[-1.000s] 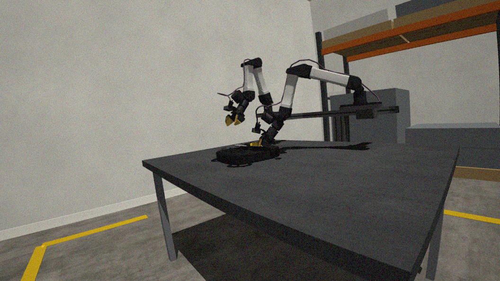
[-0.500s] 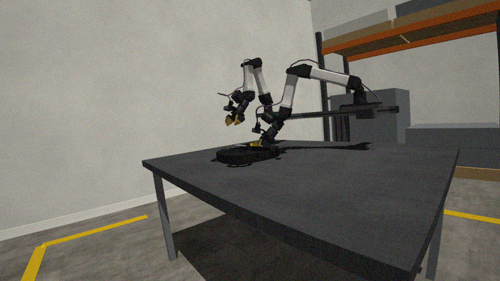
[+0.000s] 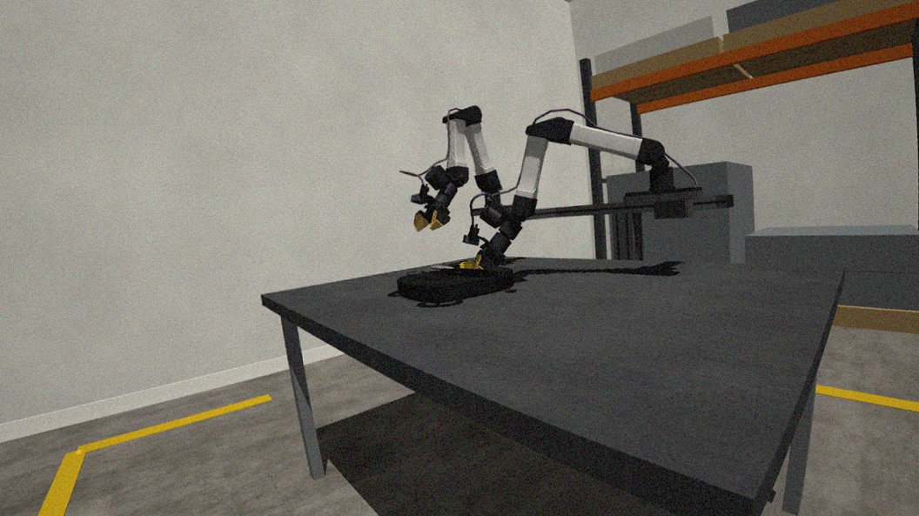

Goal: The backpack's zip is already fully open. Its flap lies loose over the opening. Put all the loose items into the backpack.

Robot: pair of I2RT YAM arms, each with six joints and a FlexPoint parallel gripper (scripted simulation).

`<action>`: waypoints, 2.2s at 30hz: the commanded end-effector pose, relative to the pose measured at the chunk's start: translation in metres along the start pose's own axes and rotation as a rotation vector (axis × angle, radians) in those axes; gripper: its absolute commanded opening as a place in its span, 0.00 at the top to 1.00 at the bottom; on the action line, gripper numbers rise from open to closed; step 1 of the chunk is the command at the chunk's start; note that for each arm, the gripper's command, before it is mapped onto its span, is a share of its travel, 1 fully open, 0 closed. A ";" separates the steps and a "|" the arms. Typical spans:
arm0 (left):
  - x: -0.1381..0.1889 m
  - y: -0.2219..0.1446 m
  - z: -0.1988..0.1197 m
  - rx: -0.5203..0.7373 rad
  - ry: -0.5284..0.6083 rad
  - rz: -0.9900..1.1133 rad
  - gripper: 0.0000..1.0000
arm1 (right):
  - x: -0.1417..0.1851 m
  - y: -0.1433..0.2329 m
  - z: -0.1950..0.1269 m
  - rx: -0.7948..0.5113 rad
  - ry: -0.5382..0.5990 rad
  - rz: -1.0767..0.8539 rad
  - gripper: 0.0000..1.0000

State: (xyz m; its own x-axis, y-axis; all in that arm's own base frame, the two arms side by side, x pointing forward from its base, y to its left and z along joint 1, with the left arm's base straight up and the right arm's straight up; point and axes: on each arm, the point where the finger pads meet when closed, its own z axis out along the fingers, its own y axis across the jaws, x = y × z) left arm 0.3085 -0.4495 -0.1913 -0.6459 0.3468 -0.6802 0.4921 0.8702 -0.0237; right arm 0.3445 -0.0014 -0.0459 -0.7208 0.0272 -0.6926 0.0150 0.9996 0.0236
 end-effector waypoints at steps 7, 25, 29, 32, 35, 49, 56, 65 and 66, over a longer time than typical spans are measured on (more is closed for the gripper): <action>0.012 0.004 0.011 -0.008 0.053 0.019 0.87 | -0.012 -0.002 -0.001 -0.002 -0.034 0.000 0.10; -0.010 -0.004 0.000 0.002 -0.014 -0.006 0.77 | -0.012 -0.002 -0.001 -0.002 -0.034 0.000 0.10; -0.011 -0.004 0.001 0.006 -0.016 -0.008 0.77 | -0.012 -0.002 -0.001 -0.002 -0.034 0.000 0.10; -0.011 -0.004 0.001 0.006 -0.016 -0.008 0.77 | -0.012 -0.002 -0.001 -0.002 -0.034 0.000 0.10; -0.011 -0.004 0.001 0.006 -0.016 -0.008 0.77 | -0.012 -0.002 -0.001 -0.002 -0.034 0.000 0.10; -0.011 -0.004 0.001 0.006 -0.016 -0.008 0.77 | -0.012 -0.002 -0.001 -0.002 -0.034 0.000 0.10; -0.011 -0.004 0.001 0.006 -0.016 -0.008 0.73 | -0.012 -0.002 -0.001 -0.002 -0.034 0.000 0.10; -0.010 -0.004 0.001 0.004 -0.015 -0.007 0.66 | -0.012 -0.002 -0.001 -0.002 -0.034 0.000 0.10; -0.010 -0.004 0.001 0.004 -0.015 -0.007 0.66 | -0.012 -0.002 -0.001 -0.002 -0.034 0.000 0.10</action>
State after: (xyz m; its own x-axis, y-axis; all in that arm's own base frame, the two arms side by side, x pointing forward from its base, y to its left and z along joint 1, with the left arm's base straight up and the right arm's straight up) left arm 0.3106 -0.4528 -0.1921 -0.6447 0.3493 -0.6800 0.4927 0.8699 -0.0204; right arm 0.3445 -0.0014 -0.0459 -0.7208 0.0272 -0.6926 0.0150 0.9996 0.0236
